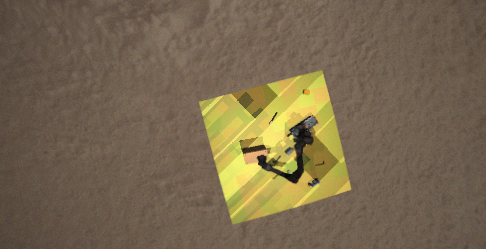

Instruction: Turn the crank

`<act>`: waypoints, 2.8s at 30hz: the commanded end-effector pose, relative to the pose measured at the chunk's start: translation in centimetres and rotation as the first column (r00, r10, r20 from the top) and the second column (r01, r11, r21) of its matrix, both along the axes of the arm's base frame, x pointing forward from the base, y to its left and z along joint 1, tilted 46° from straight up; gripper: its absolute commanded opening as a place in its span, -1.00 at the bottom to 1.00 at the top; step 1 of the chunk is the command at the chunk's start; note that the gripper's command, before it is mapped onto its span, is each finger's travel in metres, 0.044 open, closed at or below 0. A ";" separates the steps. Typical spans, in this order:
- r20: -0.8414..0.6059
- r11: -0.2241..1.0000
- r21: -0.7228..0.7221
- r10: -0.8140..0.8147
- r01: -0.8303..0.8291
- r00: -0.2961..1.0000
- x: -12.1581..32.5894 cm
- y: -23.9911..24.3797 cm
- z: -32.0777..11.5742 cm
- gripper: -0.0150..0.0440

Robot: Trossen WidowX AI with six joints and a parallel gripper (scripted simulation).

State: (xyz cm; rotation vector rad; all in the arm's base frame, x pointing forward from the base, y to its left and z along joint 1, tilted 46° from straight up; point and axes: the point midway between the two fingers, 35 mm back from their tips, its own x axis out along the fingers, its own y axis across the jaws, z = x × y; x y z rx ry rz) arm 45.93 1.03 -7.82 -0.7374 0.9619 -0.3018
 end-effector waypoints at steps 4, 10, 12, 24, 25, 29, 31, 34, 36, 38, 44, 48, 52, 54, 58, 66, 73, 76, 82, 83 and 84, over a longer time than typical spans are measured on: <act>0.000 1.000 0.000 0.000 0.000 1.000 0.0 0.0 0.0 -0.49; 0.000 1.000 0.000 0.000 0.000 1.000 0.0 0.0 0.0 -0.49; 0.000 1.000 0.000 0.000 0.000 1.000 0.0 0.0 0.0 -0.49; 0.000 1.000 0.001 0.000 0.000 1.000 0.0 0.0 0.0 -0.40; 0.000 1.000 0.001 0.000 0.000 1.000 0.0 0.0 0.0 -0.31; 0.000 1.000 0.001 0.000 0.000 1.000 0.0 0.0 0.0 0.04; 0.000 1.000 0.001 0.000 0.000 1.000 0.0 0.0 0.0 0.22; 0.000 1.000 0.001 0.000 0.000 1.000 0.0 0.0 0.0 0.49; 0.000 1.000 0.001 0.000 0.000 1.000 0.0 0.0 0.0 0.67; 0.000 1.000 0.001 0.000 0.000 1.000 0.0 0.1 0.1 0.84; -0.001 1.000 0.003 0.003 -0.003 1.000 1.0 3.6 3.6 1.00; 0.000 1.000 0.004 0.001 -0.001 1.000 1.2 4.5 4.5 1.00; 0.000 1.000 0.004 0.001 -0.001 1.000 1.2 4.5 4.5 1.00; 0.000 1.000 0.004 0.001 -0.001 1.000 1.2 4.5 4.5 1.00; 0.000 1.000 0.004 0.001 -0.001 1.000 1.2 4.5 4.5 1.00; 0.000 1.000 0.004 0.001 -0.001 1.000 1.2 4.5 4.5 1.00; 0.000 1.000 0.004 0.001 -0.001 1.000 1.2 4.5 4.5 1.00; 0.000 1.000 0.004 0.001 -0.001 1.000 1.2 4.5 4.5 1.00; 0.000 1.000 0.004 0.001 -0.001 1.000 1.2 4.5 4.5 1.00; 0.000 1.000 0.004 0.001 -0.001 1.000 1.2 4.5 4.5 1.00; 0.000 1.000 0.004 0.001 -0.001 1.000 1.2 4.5 4.5 1.00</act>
